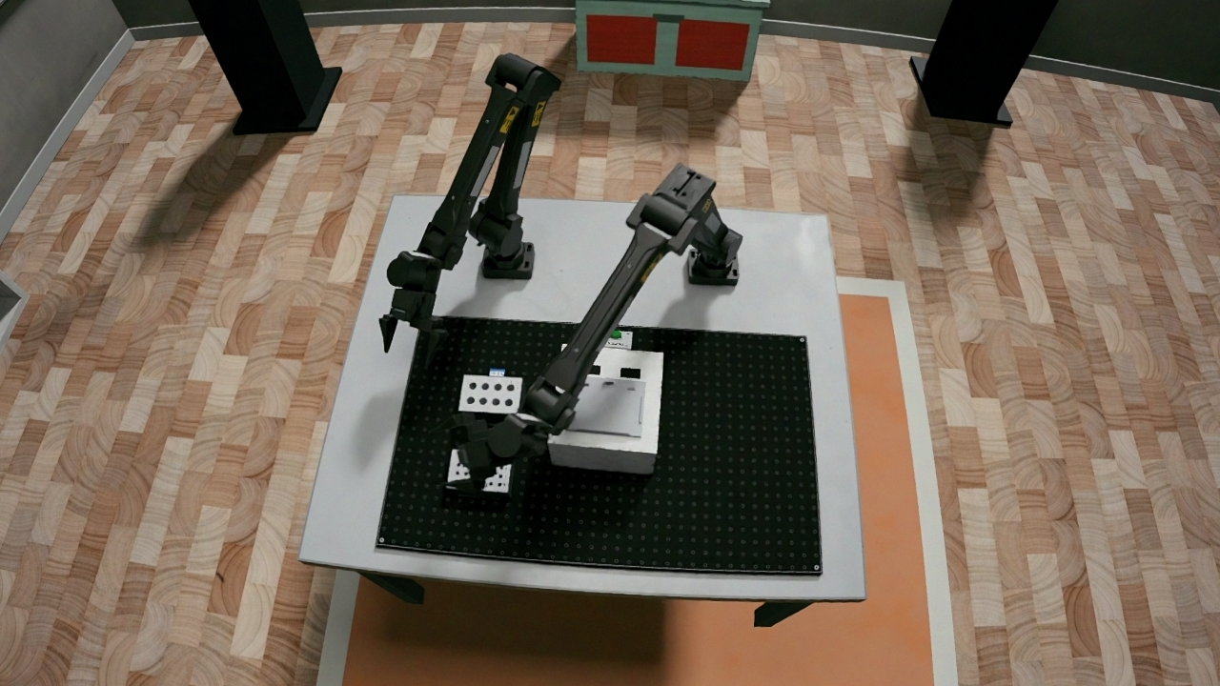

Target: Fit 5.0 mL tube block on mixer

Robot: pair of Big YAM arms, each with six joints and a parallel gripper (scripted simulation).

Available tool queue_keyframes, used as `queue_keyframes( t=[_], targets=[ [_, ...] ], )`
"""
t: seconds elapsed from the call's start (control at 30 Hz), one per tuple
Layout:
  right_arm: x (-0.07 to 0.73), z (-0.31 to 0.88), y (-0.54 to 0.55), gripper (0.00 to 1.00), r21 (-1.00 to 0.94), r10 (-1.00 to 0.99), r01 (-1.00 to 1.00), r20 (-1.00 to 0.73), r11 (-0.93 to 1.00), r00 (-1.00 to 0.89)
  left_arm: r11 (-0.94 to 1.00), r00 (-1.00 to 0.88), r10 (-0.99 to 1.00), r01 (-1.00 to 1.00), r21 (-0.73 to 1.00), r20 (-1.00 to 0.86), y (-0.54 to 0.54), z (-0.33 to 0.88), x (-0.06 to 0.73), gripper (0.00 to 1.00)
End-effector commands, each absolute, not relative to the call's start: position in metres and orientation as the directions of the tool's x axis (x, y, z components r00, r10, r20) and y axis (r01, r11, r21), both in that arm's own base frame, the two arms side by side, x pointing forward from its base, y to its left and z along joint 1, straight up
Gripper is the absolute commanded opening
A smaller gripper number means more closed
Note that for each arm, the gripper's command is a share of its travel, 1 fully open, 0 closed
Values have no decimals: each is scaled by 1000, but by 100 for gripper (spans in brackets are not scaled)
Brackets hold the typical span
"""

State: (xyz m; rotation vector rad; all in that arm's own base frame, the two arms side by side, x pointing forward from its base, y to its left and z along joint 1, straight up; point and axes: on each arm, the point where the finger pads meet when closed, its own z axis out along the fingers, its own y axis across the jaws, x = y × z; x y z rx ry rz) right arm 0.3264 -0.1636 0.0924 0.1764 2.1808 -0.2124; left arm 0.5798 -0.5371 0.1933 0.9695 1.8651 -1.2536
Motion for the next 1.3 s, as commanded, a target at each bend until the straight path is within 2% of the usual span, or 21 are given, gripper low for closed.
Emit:
queue_keyframes(
  t=[0.0, 0.27, 0.67, 0.97, 1.27],
  targets=[
    [335, 107, -167, 100, -107, 20, 197, -836, 975, -548, 299, -499, 221, 853, -428, -838, -522, 209, 581, 100],
    [338, 110, -166, 100, -107, 14, 190, -839, 976, -544, 404, -570, 252, 796, -451, -782, -500, 194, 581, 100],
    [342, 114, -167, 100, -110, 7, 186, -843, 976, -538, 541, -608, 222, 727, -422, -762, -438, 239, 604, 100],
    [344, 118, -169, 100, -113, 4, 188, -847, 976, -532, 669, -713, 248, 616, -416, -656, -411, 218, 597, 100],
    [346, 119, -170, 100, -113, 5, 188, -847, 976, -532, 677, -701, 237, 616, -403, -672, -367, 232, 603, 100]
  ],
)
